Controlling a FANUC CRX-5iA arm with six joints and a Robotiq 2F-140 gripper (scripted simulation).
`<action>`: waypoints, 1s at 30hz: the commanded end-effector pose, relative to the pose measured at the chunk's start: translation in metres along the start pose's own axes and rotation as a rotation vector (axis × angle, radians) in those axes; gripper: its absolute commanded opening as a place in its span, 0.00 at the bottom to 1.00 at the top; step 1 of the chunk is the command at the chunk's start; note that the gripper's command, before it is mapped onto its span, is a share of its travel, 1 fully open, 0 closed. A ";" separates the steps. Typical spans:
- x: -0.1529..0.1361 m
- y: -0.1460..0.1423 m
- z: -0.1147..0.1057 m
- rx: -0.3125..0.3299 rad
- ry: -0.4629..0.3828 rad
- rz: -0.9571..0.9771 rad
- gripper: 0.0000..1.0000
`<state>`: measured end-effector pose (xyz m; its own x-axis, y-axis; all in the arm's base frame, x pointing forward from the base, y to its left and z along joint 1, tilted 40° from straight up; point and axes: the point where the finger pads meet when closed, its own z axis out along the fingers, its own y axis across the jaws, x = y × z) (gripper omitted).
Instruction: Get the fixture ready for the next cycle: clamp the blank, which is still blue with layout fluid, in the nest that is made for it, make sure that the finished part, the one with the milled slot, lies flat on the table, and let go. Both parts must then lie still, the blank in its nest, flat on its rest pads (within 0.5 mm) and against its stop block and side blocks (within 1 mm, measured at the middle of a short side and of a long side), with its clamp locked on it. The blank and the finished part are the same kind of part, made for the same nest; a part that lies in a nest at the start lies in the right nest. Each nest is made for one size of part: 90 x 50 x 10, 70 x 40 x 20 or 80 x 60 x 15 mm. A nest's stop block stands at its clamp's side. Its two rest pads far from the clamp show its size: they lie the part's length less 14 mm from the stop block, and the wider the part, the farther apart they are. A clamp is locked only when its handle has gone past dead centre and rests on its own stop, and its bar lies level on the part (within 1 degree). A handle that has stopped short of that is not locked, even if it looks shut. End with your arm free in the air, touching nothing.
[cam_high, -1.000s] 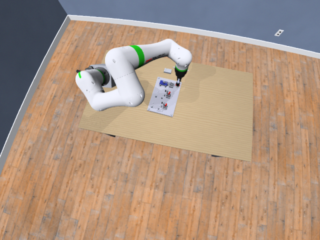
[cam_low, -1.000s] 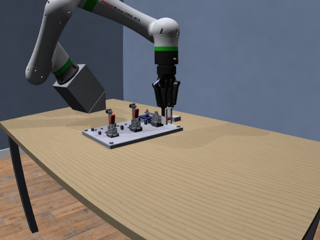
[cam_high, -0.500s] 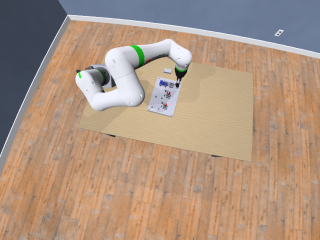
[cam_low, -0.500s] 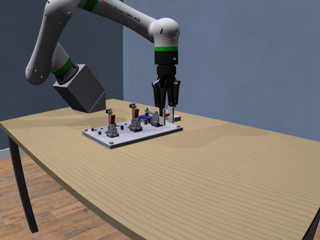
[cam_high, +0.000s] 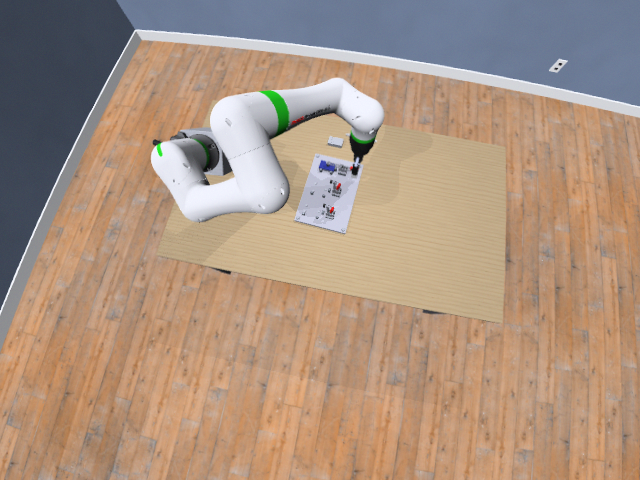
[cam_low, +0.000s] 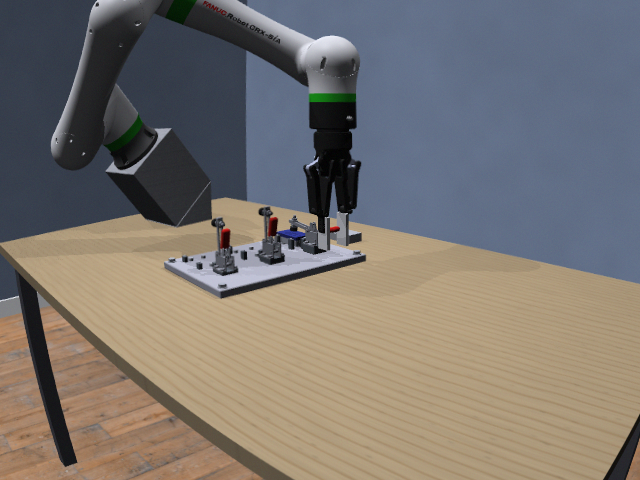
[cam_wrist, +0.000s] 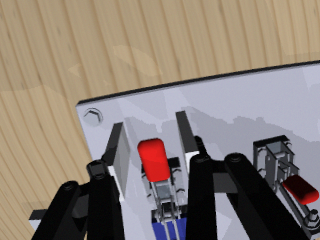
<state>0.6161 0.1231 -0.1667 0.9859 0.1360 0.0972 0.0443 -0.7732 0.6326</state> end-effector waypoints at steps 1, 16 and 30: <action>0.000 0.000 0.000 0.000 0.000 0.000 0.28; 0.000 0.000 -0.016 0.000 0.000 0.000 0.28; 0.000 0.000 -0.050 0.000 0.000 0.000 0.28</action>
<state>0.6081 0.1538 -0.1285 0.9859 0.1360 0.0973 0.0443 -0.7733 0.6325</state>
